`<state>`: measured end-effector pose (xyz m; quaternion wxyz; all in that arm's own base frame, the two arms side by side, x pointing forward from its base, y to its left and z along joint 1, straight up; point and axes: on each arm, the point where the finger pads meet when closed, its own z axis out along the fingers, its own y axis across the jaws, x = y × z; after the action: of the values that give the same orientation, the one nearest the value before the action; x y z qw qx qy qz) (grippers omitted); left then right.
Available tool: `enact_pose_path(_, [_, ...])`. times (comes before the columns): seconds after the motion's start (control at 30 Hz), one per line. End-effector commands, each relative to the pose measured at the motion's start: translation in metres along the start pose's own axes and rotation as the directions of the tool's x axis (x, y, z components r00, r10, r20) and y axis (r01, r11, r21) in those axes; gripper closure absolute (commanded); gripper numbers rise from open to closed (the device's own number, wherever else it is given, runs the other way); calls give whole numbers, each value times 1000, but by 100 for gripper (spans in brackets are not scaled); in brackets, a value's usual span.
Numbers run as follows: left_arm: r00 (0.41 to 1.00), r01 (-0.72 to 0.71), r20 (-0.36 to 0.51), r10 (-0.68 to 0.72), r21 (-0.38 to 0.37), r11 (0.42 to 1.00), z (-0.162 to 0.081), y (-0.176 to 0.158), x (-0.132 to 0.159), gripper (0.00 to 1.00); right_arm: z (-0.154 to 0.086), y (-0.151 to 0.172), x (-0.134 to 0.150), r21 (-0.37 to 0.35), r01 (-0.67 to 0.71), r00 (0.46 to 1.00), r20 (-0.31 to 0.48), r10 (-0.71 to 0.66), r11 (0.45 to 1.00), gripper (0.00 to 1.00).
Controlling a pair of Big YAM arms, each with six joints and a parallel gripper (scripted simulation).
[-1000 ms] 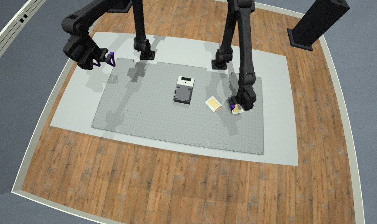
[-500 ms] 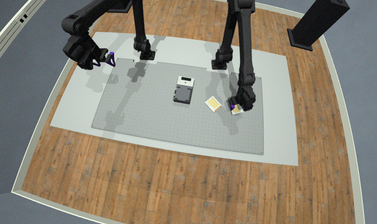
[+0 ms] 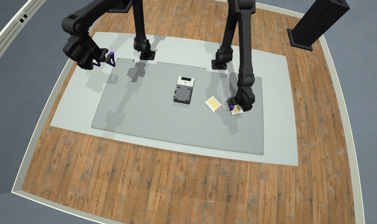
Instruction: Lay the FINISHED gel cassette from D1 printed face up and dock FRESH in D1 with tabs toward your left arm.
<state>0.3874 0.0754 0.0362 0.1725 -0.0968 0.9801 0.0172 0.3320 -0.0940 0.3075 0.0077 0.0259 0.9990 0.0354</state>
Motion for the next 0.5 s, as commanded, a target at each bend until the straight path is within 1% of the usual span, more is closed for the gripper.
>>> enact_pose_path(0.0, [1000, 10, 19, -10, -4, 1000, 0, 4, -6, 100, -20, -5, -10, 2, -20, 1000, 14, 20, 1000, 0])
enact_pose_path(0.23, [1000, 8, 19, -8, -3, 1000, 8, 4, -3, 100, -20, -5, -10, 2, -20, 1000, 14, 20, 1000, 0])
enact_pose_path(0.47, [1000, 8, 19, -8, -3, 1000, 8, 4, -3, 100, -20, -5, -10, 2, -20, 1000, 14, 20, 1000, 0])
